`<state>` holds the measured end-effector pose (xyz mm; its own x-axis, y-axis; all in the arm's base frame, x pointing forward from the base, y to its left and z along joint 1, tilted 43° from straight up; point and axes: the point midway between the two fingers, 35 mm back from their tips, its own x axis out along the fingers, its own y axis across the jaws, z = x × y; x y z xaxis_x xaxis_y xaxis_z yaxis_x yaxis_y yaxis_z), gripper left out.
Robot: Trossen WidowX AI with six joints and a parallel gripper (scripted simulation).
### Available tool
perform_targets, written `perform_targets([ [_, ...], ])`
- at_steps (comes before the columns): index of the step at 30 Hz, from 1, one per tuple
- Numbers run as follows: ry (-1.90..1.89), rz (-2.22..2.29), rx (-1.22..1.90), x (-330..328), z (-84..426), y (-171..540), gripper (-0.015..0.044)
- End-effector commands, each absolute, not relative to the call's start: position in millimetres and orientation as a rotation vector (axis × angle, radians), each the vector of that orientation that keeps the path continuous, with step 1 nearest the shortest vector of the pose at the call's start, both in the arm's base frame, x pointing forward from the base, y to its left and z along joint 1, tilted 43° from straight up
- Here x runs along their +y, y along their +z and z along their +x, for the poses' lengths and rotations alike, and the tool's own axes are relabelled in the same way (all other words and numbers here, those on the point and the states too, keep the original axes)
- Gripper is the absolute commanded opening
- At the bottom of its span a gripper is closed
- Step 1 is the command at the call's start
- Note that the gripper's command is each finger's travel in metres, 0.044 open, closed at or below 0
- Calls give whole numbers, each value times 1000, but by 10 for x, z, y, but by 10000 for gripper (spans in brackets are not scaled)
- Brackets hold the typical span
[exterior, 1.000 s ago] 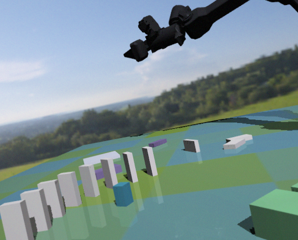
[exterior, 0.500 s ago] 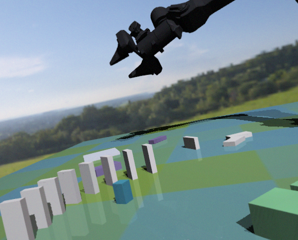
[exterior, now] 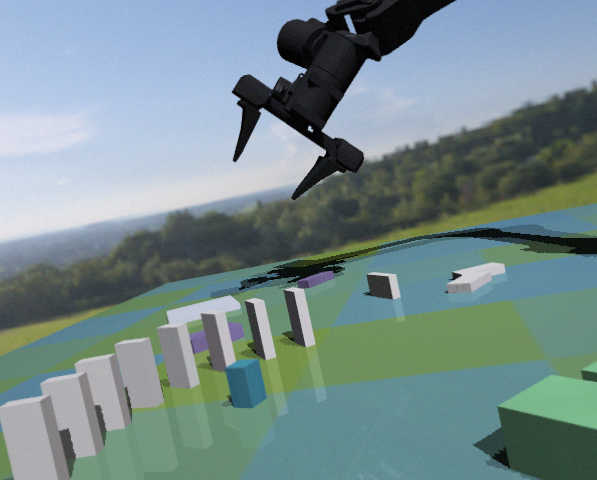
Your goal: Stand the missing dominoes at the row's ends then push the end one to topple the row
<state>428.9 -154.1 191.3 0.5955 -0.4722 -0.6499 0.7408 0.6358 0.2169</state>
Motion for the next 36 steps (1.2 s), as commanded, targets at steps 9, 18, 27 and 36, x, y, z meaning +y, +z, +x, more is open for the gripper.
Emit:
perform_targets([
  [9, -1329, 944, 610, -1076, 3186, 1013, 440],
  [18, -1686, 1023, 402, -915, 2526, 769, 440],
  [27, -1809, 1019, 253, -879, 2218, 742, 440],
  [36, -1809, 1019, 253, -886, 2206, 732, 440],
])
